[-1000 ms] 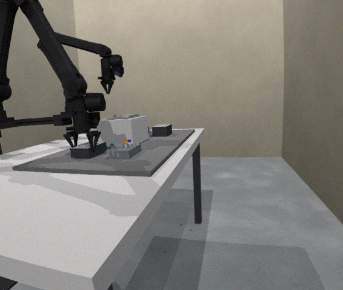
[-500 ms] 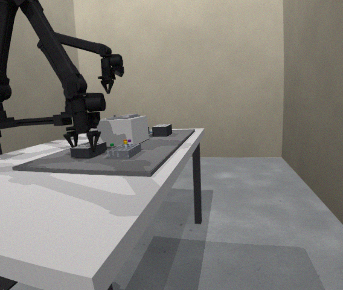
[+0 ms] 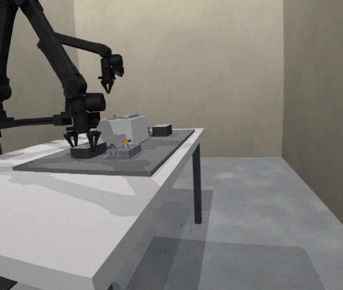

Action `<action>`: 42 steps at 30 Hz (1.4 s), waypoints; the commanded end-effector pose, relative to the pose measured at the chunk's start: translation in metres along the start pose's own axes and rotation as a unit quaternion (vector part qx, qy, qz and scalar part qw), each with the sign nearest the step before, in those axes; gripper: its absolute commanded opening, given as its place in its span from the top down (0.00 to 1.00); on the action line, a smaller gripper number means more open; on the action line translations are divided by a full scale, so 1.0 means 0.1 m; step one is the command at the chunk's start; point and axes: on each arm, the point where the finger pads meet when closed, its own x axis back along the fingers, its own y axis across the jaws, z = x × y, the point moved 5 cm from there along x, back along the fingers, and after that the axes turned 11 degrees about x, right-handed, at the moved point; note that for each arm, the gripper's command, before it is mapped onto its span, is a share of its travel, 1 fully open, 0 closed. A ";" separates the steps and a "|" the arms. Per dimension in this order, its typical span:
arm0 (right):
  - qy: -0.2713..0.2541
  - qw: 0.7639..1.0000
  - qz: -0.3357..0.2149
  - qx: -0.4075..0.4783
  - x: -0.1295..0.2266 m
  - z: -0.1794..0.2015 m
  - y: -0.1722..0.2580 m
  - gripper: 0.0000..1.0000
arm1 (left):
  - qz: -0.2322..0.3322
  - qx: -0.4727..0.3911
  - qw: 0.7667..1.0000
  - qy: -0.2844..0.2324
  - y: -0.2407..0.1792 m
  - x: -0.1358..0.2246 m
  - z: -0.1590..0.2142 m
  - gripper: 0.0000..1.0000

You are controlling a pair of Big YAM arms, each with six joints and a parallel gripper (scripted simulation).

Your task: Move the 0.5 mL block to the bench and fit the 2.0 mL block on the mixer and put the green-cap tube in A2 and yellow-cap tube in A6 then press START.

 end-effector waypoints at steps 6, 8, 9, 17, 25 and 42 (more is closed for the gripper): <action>-0.002 1.000 0.014 0.011 0.02 -0.05 -0.11 1.00 | 0.002 -0.004 1.000 -0.002 -0.01 0.01 -0.01 1.00; -0.002 1.000 0.013 0.011 0.02 -0.05 -0.10 1.00 | 0.002 -0.004 1.000 -0.001 -0.01 0.00 0.00 1.00; -0.002 1.000 0.013 0.011 0.02 -0.05 -0.10 1.00 | 0.002 -0.004 1.000 -0.001 -0.01 0.00 0.00 1.00; -0.002 1.000 0.013 0.011 0.00 -0.04 -0.10 1.00 | 0.002 -0.004 1.000 -0.010 -0.02 0.06 -0.06 1.00; -0.002 1.000 0.012 0.010 -0.03 -0.04 -0.10 1.00 | 0.003 -0.003 1.000 -0.026 -0.02 0.18 -0.16 1.00; -0.002 1.000 0.012 0.010 -0.04 -0.04 -0.09 0.00 | 0.004 -0.003 0.999 -0.036 -0.02 0.25 -0.22 1.00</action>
